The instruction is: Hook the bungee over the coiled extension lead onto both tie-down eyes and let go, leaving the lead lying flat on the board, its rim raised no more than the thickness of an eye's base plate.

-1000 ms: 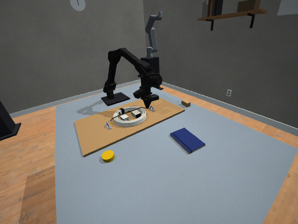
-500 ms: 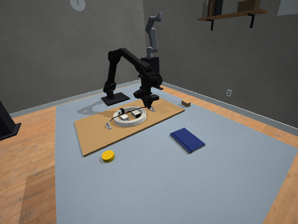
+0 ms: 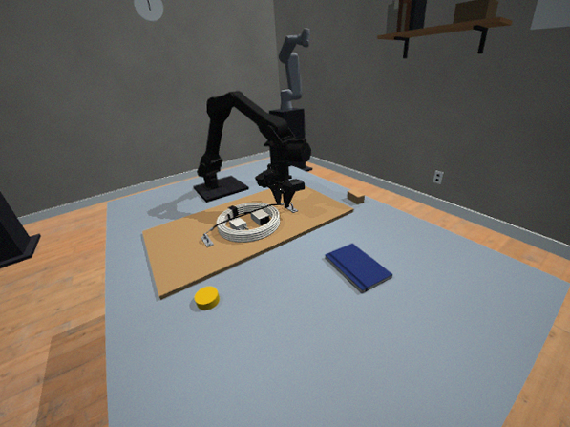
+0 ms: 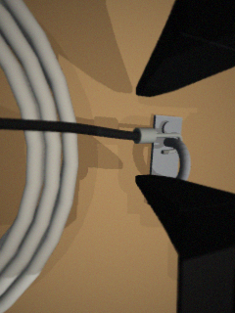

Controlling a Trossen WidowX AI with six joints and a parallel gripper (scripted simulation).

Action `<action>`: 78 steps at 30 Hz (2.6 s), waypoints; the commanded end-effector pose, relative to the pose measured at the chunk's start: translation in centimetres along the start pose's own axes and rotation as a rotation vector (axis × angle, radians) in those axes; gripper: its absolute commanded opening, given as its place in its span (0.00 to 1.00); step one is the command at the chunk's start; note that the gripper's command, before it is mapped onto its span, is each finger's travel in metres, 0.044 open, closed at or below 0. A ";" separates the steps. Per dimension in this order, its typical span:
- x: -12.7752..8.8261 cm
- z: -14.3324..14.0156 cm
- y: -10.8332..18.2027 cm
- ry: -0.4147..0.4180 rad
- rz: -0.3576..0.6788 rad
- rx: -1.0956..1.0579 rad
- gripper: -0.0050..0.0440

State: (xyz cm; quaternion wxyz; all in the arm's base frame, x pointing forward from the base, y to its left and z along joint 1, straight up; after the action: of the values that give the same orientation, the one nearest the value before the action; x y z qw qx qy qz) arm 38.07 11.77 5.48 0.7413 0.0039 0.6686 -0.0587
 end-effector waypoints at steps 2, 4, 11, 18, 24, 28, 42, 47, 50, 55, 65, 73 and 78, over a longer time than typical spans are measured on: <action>-2.4 0.9 0.2 -0.044 0.020 0.004 0.75; -3.0 1.0 0.2 -0.049 0.023 0.005 0.85; -4.2 1.3 0.1 -0.044 0.020 0.005 1.00; -5.1 1.4 0.0 -0.039 0.018 0.005 1.00; -6.6 1.6 -0.2 -0.044 0.020 0.006 1.00; -7.4 1.7 -0.3 -0.043 0.019 0.006 1.00; -9.9 1.7 -0.6 -0.041 0.018 0.007 1.00; -11.2 1.7 -0.8 -0.045 0.020 0.007 1.00; -11.0 1.7 -0.8 -0.036 0.016 0.006 1.00; -12.6 1.5 -1.1 -0.049 0.021 0.008 1.00; -12.3 1.3 -1.2 -0.025 0.011 0.005 1.00; -12.3 1.3 -1.1 -0.027 0.012 0.005 1.00; -12.3 1.3 -1.1 -0.027 0.012 0.005 1.00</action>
State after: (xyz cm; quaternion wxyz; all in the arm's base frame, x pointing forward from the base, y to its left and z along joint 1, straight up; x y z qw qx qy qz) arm 38.08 11.68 16.81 0.7416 0.0046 0.6682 -0.0593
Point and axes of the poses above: the point midway between the two fingers, 35 mm back from their tips, its own x axis out along the fingers, its own z axis across the jaws, y = z × x, the point moved 1 cm from there along -x, back along the fingers, and after that the axes turned 5 degrees about x, right-handed, at the moved point
